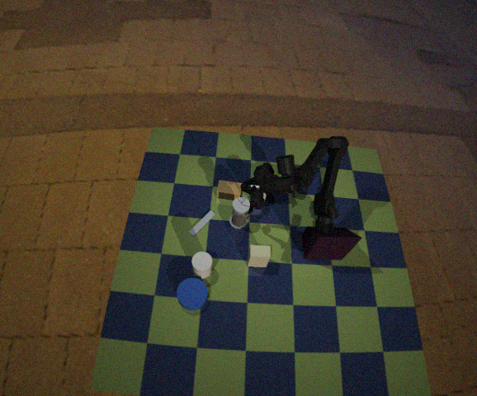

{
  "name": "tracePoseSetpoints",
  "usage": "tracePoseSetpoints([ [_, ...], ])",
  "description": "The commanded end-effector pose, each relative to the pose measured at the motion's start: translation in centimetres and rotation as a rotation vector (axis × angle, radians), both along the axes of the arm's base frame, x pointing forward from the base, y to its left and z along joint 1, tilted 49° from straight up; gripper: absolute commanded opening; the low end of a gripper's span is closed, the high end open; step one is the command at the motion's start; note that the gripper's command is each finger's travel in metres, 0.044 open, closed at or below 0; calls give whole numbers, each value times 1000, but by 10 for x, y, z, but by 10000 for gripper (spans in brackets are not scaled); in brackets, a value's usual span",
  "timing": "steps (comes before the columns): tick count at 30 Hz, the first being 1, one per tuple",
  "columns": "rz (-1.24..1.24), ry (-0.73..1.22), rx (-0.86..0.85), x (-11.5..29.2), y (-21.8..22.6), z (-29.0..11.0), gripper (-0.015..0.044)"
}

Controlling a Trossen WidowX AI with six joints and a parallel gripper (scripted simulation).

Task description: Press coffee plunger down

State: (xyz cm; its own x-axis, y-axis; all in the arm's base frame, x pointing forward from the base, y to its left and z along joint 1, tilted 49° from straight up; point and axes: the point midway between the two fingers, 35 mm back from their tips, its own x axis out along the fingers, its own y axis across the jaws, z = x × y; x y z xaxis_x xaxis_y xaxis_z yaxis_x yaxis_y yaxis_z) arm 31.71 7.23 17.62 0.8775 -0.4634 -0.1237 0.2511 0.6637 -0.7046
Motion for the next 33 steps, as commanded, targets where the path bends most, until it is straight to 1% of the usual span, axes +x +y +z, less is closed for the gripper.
tracePoseSetpoints([
  [1, -1, 6, -2, 2, -4, -5, 124],
  [33, -1, 10, 2, 16, -39, -43, 124],
])
